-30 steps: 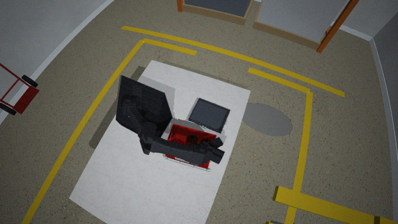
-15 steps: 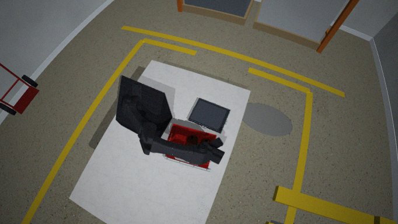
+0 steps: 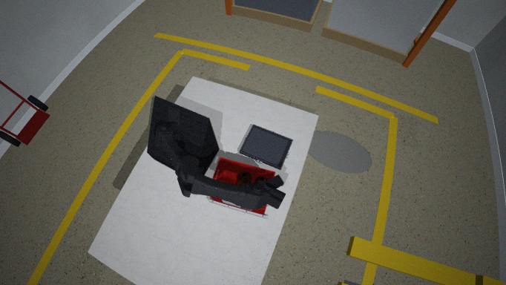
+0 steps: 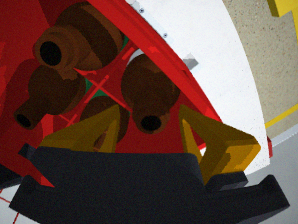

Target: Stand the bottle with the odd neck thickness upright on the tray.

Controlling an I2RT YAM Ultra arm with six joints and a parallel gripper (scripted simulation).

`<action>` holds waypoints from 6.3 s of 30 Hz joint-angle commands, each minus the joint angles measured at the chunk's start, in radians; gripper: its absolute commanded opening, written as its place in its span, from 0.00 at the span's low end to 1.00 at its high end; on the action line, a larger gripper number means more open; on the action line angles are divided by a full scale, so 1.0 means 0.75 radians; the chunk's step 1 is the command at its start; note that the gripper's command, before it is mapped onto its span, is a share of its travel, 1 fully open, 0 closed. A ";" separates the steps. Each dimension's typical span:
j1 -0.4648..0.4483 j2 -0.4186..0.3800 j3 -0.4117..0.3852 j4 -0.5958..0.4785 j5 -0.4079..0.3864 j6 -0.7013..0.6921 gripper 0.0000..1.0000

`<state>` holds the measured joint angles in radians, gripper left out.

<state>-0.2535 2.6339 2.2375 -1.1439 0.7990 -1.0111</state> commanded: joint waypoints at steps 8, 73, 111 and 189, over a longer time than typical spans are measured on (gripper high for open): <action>0.025 -0.038 -0.009 0.028 -0.012 -0.007 0.61; 0.026 -0.038 -0.009 0.021 -0.012 -0.006 0.00; 0.026 -0.038 -0.009 0.021 -0.012 -0.006 0.00; 0.159 0.040 0.346 -0.411 -0.011 0.184 0.61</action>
<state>-0.1658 2.6431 2.4573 -1.3922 0.7986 -0.8951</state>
